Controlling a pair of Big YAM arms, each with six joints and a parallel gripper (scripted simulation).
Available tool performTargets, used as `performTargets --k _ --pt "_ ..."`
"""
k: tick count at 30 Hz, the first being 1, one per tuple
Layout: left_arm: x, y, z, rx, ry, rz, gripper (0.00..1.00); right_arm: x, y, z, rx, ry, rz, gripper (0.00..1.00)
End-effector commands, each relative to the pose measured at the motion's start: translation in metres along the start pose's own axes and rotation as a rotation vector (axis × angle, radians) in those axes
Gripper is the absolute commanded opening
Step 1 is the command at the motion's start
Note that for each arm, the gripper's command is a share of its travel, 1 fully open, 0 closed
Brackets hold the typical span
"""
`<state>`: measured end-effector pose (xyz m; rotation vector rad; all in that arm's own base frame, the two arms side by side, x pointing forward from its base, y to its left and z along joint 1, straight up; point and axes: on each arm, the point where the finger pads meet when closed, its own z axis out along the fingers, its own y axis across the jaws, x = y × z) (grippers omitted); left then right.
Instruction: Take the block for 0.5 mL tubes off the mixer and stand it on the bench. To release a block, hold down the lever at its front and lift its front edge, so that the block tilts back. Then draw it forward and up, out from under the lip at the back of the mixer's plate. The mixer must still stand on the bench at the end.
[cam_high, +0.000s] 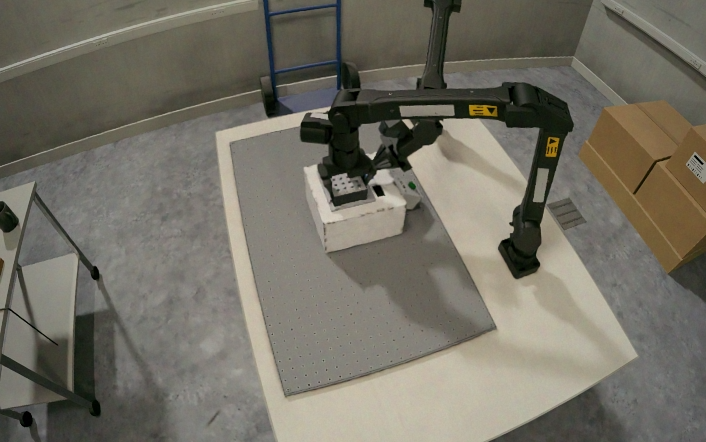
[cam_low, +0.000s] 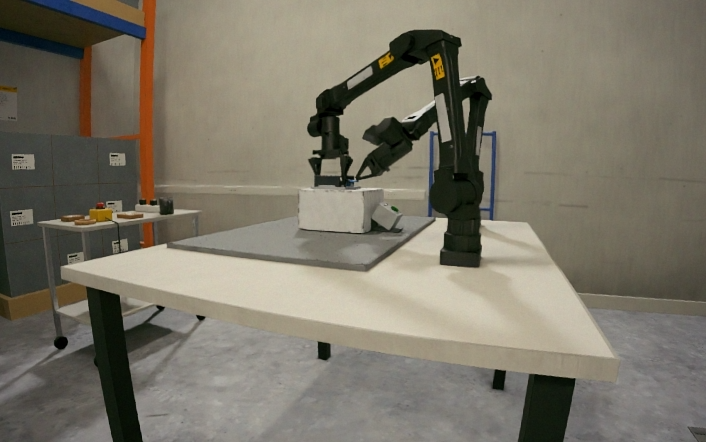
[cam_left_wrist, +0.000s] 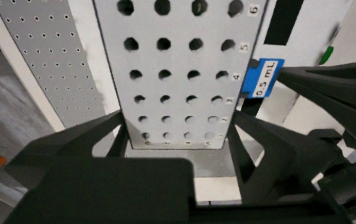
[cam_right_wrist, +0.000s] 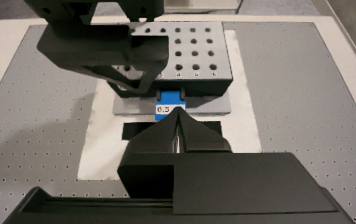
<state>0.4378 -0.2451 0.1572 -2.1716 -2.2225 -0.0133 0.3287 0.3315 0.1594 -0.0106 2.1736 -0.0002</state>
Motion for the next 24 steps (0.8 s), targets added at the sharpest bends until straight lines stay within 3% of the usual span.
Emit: performTargets --k 1,24 --pt "-0.0075 0.0048 -0.0257 -0.051 -0.032 0.016 0.00 -0.0111 0.0060 0.0022 0.003 -0.001 0.019 0.00" --pt "-0.0075 0.0048 -0.0257 -0.051 -0.032 0.016 0.00 -0.0061 0.0046 0.0042 0.002 -0.001 0.016 0.00"
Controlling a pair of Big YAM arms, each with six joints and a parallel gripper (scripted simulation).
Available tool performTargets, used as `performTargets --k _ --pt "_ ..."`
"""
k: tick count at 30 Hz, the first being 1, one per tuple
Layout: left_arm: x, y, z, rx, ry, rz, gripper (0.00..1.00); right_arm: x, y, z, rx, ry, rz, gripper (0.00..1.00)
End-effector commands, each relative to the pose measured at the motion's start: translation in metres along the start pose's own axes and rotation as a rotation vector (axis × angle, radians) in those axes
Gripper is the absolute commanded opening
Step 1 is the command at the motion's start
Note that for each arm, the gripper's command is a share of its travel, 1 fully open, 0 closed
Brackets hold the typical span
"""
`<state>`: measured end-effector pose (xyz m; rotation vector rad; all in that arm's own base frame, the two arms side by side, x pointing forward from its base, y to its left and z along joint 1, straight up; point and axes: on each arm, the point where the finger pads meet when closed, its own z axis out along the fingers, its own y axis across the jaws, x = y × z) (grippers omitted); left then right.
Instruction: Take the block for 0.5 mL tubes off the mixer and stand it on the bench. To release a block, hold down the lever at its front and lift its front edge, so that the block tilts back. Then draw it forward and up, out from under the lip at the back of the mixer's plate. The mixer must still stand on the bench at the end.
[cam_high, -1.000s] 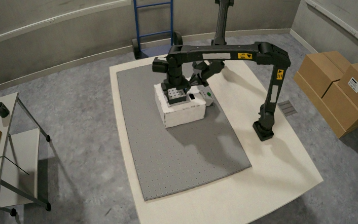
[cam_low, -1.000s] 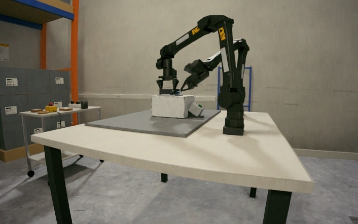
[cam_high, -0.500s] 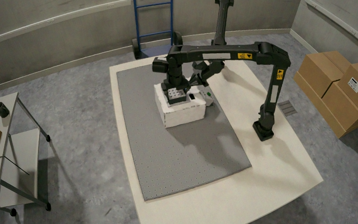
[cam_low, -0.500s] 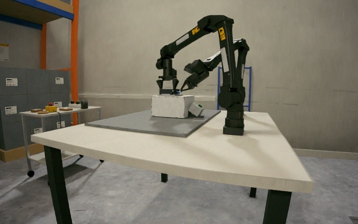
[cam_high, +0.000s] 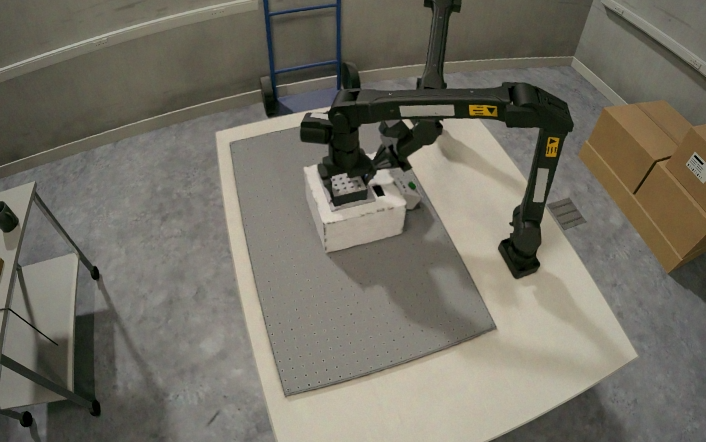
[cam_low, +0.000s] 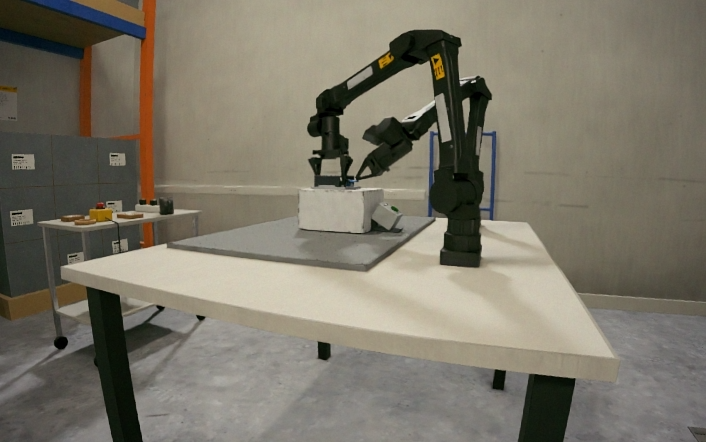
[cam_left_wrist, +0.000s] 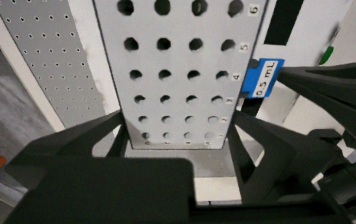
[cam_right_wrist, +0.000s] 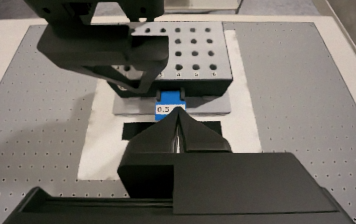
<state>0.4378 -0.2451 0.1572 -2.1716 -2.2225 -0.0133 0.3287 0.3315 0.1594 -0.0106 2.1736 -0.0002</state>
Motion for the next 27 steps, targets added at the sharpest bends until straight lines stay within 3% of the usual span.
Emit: performTargets --k 1,27 --pt "-0.0075 0.0048 -0.0257 -0.051 -0.032 0.016 0.00 -0.0059 0.0046 0.0043 0.002 -0.001 0.016 0.00" --pt "-0.0075 0.0048 -0.0257 -0.051 -0.032 0.016 0.00 0.0009 0.0030 0.0072 0.005 0.003 0.001 0.00"
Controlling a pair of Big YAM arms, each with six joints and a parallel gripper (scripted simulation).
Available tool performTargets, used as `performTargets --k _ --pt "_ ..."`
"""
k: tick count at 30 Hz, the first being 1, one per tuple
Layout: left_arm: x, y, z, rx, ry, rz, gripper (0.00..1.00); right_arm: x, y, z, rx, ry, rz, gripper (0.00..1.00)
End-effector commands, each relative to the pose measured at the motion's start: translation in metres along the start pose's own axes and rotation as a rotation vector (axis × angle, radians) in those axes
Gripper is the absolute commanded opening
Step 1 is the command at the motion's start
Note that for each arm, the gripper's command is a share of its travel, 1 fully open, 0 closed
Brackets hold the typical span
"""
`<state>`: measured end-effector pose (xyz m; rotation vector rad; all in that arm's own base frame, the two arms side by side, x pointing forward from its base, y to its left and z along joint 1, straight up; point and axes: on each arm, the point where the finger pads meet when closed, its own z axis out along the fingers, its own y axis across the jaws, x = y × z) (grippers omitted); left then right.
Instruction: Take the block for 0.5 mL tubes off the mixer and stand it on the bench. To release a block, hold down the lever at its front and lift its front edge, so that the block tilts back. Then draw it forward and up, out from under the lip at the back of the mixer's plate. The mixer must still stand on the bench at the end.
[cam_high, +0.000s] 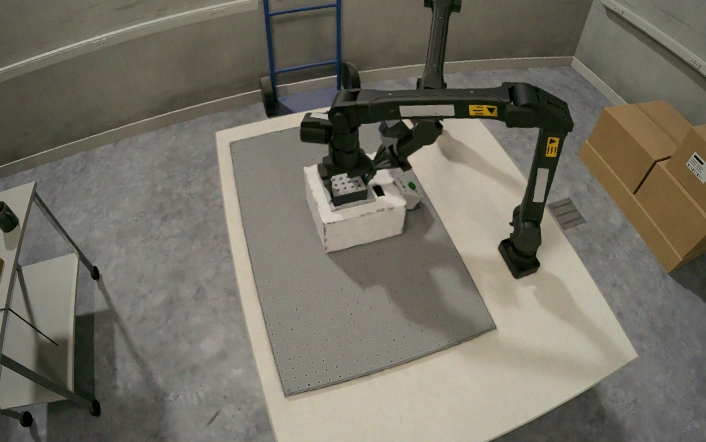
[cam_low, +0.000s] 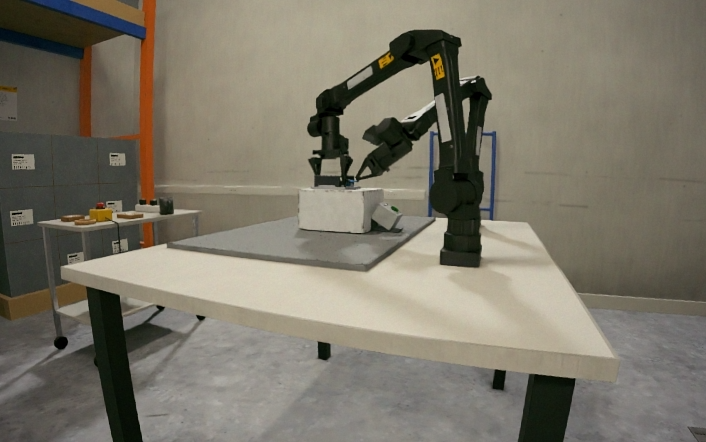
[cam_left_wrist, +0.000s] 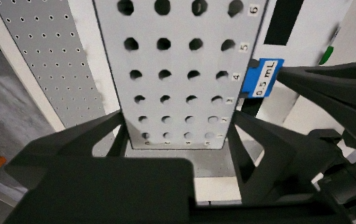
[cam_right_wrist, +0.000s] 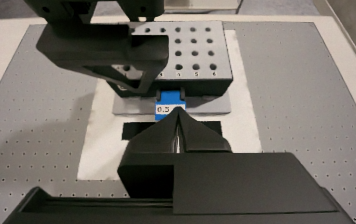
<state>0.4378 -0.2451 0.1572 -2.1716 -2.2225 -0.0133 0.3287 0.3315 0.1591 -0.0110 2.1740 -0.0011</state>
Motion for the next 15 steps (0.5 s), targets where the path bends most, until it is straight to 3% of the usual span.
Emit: performTargets --k 1,15 --pt "-0.0075 0.0048 -0.0257 -0.051 -0.032 0.016 0.00 0.0007 0.0029 0.0070 0.004 0.002 0.002 0.00" --pt "-0.0075 0.0048 -0.0257 -0.051 -0.032 0.016 0.00 0.0033 0.0021 0.0078 0.004 0.003 -0.005 0.00"
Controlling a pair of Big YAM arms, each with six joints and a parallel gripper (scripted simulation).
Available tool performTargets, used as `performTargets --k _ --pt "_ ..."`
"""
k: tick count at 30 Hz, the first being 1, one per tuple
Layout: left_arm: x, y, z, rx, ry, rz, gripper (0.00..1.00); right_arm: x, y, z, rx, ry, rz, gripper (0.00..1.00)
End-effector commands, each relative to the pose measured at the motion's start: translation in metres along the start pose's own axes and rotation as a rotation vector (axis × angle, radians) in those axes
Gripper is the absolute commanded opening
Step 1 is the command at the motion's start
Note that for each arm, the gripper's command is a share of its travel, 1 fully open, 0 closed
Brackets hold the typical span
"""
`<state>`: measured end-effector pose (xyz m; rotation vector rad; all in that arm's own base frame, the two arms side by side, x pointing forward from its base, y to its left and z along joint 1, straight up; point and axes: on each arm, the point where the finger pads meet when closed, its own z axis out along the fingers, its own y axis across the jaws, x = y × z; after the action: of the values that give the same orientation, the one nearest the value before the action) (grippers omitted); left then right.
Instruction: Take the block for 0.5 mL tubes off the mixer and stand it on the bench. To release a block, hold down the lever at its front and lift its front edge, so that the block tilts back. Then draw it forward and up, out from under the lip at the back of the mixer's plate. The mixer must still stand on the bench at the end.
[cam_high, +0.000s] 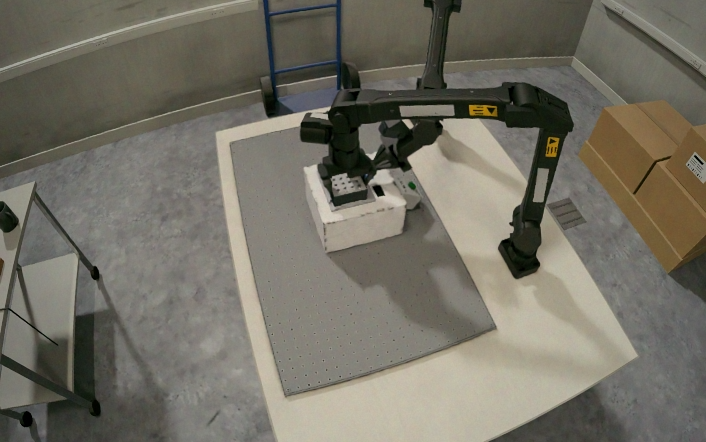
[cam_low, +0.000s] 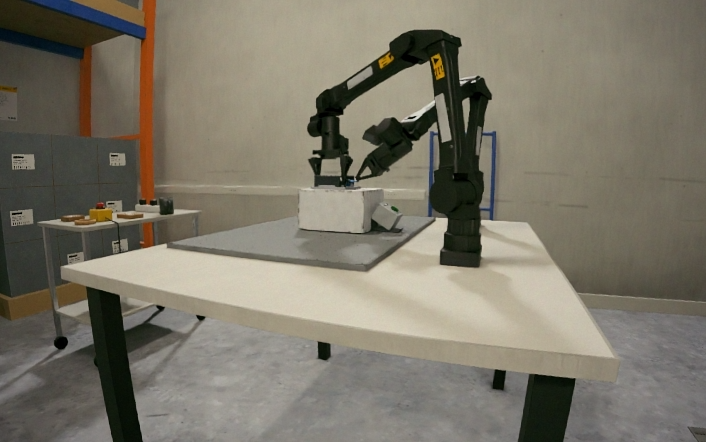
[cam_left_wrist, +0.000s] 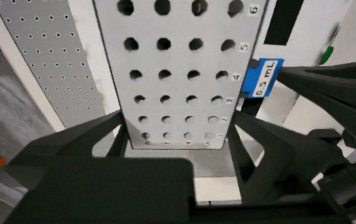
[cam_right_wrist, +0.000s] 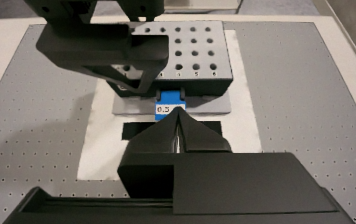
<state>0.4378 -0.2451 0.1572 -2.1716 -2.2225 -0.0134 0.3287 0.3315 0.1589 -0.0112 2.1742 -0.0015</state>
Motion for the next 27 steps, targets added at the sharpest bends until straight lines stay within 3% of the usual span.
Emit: performTargets --k 1,27 --pt "-0.0075 0.0048 -0.0257 -0.051 -0.032 0.016 0.00 0.0033 0.0020 0.0077 0.004 0.002 -0.005 0.00" --pt "-0.0075 0.0048 -0.0257 -0.051 -0.032 0.016 0.00 0.0085 -0.0001 0.0093 0.005 0.005 -0.013 0.00"
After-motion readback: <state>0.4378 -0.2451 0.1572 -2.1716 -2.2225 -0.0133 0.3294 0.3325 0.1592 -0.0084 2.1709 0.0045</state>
